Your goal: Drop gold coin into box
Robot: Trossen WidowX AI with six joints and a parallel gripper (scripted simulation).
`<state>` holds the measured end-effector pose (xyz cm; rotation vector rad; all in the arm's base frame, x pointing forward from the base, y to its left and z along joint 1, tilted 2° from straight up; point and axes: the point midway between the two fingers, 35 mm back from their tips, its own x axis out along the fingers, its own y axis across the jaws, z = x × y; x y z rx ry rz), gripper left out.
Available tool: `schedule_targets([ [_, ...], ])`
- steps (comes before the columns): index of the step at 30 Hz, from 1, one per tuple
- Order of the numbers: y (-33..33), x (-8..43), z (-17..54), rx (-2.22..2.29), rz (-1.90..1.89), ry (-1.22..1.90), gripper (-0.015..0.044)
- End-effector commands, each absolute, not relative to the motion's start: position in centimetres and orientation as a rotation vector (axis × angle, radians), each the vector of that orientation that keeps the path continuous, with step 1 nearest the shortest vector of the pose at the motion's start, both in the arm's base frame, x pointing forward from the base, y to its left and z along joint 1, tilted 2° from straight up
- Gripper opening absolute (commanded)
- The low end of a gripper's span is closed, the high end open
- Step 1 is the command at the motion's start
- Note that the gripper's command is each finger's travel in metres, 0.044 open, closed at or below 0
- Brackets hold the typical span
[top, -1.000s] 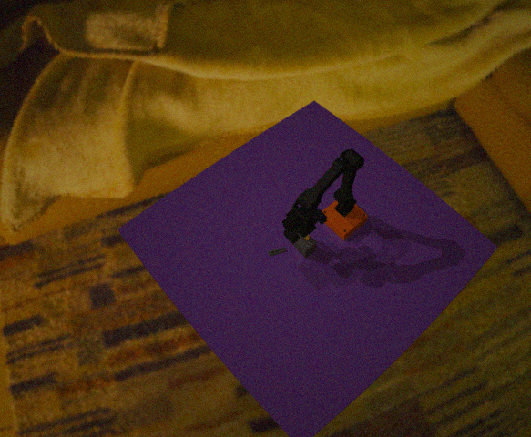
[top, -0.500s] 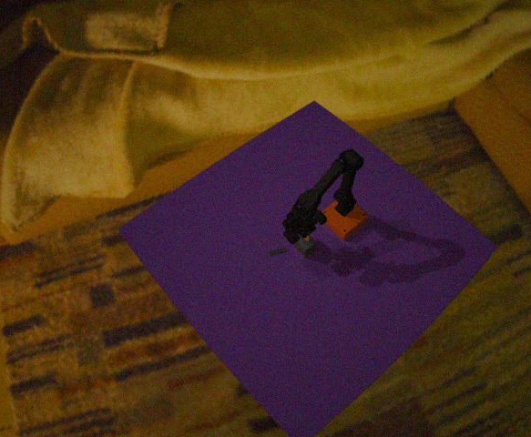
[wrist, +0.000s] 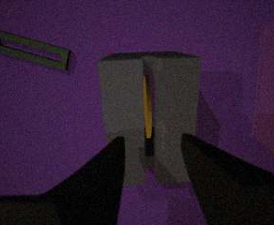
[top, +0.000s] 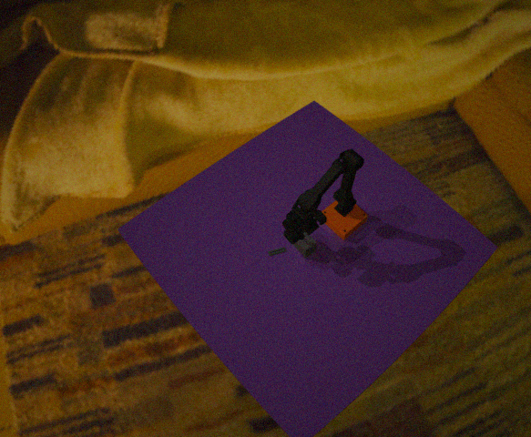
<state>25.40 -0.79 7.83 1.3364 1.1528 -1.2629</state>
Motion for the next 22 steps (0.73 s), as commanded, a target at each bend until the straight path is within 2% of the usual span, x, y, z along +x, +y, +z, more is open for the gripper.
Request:
schedule_targets([
  [1, -0.8, 25.4, 8.1, 1.336, -1.263, 1.153, 0.0213],
  [7, -0.9, 25.3, 9.9, 1.336, -1.263, 1.153, 0.0371],
  [10, -0.9, 25.1, 13.0, 1.335, -1.267, 1.155, 0.044],
  [22, -0.9, 24.9, 14.0, 1.335, -1.268, 1.156, 0.044],
])
